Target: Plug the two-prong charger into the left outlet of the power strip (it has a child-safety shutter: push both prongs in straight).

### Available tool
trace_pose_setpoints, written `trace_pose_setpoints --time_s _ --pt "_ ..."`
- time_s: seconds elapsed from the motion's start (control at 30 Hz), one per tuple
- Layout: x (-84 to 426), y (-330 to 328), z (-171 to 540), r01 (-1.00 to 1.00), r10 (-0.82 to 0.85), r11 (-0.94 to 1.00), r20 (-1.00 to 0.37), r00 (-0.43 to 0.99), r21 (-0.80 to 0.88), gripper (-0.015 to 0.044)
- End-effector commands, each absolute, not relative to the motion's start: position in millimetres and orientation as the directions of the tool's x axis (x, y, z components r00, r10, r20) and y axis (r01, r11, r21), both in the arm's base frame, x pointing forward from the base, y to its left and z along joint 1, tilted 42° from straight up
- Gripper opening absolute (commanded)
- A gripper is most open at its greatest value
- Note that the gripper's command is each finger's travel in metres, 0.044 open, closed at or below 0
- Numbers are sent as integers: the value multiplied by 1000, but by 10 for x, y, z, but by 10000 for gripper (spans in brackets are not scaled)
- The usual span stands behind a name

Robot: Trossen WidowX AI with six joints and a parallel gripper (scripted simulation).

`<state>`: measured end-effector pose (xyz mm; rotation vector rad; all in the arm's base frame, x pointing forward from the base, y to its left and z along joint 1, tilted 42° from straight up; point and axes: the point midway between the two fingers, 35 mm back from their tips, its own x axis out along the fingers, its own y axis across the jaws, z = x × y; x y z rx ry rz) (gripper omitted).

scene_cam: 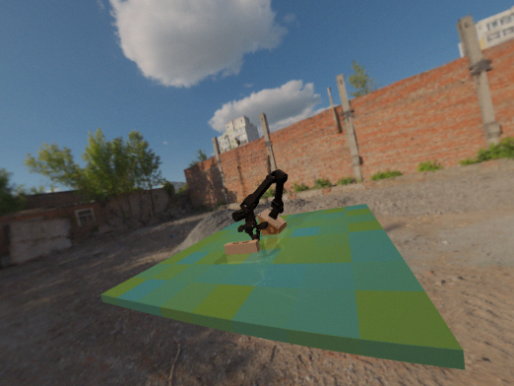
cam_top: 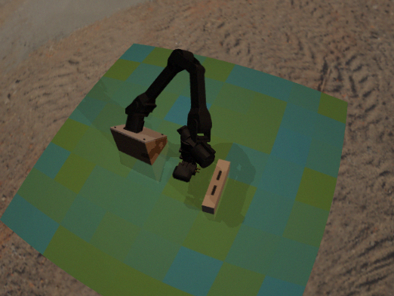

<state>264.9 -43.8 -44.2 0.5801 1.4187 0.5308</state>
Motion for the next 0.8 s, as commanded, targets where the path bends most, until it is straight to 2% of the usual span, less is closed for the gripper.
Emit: trace_pose_setpoints --time_s 0.0,0.77 --pt "2696 -458 -453 -2 654 755 -752 84 656 0" --pt "2948 -518 -479 -4 655 754 -751 85 657 0"
